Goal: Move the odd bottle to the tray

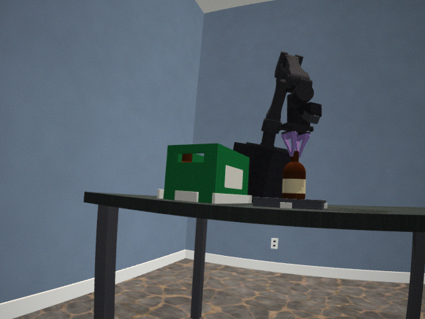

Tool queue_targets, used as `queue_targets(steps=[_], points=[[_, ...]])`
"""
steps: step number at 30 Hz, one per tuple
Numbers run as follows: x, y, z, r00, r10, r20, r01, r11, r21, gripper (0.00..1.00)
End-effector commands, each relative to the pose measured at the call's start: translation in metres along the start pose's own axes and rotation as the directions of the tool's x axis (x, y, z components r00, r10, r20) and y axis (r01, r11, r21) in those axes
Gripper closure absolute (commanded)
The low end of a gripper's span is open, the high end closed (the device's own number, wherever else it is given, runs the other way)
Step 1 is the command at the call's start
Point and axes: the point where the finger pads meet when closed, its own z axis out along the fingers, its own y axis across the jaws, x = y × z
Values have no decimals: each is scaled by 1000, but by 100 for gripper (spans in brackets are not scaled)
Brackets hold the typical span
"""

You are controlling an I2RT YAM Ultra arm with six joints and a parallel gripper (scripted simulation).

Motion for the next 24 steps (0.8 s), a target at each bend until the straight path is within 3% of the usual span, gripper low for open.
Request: queue_targets(steps=[1, 24], points=[[-19, -4, -30, 998, -2, 63, 1, 1000, 23, 100], [-21, -6, -34, 998, -1, 63, 0, 1000, 23, 100]])
